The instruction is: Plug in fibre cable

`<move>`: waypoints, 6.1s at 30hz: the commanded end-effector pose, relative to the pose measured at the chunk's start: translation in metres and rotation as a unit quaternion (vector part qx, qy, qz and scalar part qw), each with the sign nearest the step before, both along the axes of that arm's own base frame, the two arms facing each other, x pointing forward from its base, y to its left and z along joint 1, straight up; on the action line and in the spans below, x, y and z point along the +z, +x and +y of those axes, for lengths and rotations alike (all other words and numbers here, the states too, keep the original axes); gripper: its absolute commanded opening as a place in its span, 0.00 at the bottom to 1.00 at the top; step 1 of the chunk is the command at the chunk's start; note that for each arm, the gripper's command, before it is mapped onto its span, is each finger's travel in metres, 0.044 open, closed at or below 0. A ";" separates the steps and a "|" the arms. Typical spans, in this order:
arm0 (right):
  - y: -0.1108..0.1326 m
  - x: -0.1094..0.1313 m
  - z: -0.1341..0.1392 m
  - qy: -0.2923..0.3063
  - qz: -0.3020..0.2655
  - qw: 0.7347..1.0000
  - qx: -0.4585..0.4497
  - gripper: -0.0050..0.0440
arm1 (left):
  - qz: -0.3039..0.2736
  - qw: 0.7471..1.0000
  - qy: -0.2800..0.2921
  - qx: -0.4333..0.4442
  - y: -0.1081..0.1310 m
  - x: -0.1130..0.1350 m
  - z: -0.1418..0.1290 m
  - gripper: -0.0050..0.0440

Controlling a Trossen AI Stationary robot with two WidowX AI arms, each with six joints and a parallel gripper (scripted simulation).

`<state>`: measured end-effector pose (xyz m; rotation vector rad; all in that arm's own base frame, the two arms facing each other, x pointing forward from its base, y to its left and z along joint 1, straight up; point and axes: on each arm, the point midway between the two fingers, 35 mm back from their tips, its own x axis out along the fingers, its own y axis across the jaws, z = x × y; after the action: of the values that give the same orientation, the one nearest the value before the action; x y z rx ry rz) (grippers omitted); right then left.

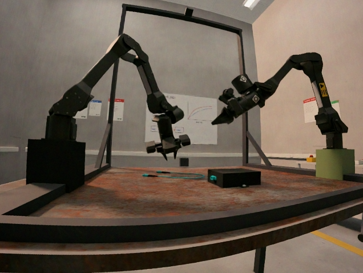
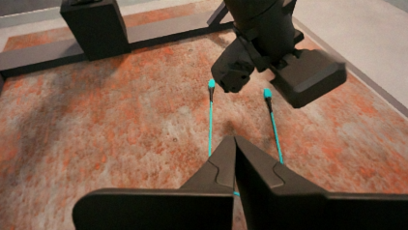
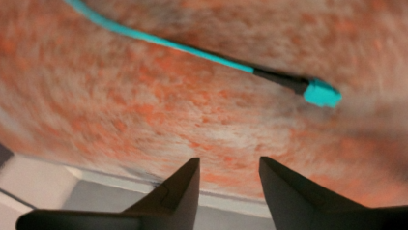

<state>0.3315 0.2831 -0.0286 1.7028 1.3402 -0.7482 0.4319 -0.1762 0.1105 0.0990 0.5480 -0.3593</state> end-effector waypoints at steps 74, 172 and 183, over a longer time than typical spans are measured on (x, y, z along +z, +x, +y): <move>-0.006 -0.002 0.020 -0.074 -0.302 -0.447 0.839 0.40 | -0.011 1.000 -0.003 0.001 0.002 0.009 0.000 0.00; -0.024 0.011 0.007 0.024 -0.284 -0.568 0.772 0.00 | -0.005 0.994 -0.001 0.107 -0.145 0.017 0.122 0.00; -0.017 0.009 -0.031 0.021 -0.283 -0.569 0.772 0.00 | -0.004 0.994 -0.001 0.110 -0.149 0.015 0.124 0.00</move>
<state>0.3042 0.2711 -0.0331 2.3611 -0.3961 -2.3828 0.2837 -0.0536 0.1226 0.0440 0.5535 -0.1524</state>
